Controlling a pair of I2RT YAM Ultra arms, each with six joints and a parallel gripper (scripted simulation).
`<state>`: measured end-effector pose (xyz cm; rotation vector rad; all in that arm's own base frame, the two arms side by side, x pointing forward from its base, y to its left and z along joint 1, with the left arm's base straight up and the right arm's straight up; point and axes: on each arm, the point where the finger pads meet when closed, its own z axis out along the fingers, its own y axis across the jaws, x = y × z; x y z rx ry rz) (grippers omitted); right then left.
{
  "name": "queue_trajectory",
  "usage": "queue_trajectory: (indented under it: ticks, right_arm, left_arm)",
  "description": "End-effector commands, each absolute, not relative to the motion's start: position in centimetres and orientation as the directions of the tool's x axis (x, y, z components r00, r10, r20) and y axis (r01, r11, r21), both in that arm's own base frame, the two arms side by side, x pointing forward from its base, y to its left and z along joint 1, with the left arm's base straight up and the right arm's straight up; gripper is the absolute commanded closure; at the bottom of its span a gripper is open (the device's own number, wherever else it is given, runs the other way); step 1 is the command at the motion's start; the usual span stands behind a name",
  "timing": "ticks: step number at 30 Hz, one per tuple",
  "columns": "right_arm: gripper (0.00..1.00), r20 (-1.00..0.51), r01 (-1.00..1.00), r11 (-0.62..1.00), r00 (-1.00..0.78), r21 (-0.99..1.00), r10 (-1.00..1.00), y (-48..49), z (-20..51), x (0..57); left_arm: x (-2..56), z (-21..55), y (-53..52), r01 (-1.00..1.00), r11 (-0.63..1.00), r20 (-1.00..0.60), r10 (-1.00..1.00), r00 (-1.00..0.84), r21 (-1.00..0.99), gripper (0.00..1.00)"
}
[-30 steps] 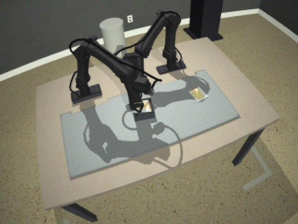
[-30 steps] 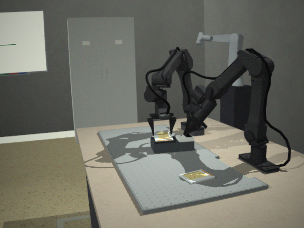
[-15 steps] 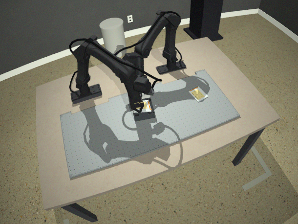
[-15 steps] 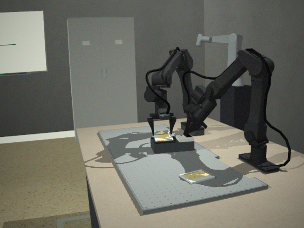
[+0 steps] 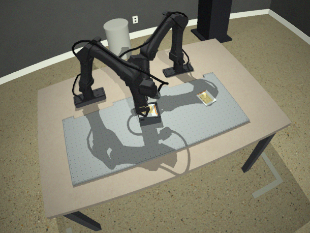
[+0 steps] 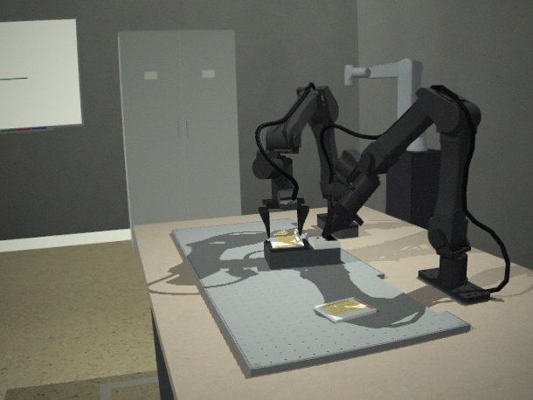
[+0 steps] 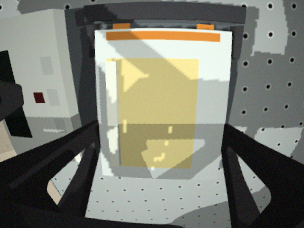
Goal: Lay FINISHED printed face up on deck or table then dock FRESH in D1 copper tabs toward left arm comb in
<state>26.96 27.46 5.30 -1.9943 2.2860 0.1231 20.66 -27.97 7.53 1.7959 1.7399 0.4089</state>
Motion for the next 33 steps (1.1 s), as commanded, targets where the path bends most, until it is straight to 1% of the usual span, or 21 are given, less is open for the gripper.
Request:
queue_trajectory:
  ticks: [1, 33]
  right_arm:
    - [1.0, -0.168, -0.992, 0.124, -0.12, -0.013, -0.979, 28.79, 5.85, 27.09]
    - [1.0, -0.168, -0.992, 0.124, -0.12, -0.013, -0.979, 28.79, 5.46, 27.09]
  left_arm:
    - [17.07, 2.41, -24.79, 0.892, -0.086, -0.052, 0.991, 0.121, 0.443, 1.0]
    - [17.07, 2.41, -24.79, 0.892, -0.086, -0.052, 0.991, 0.121, 0.443, 1.0]
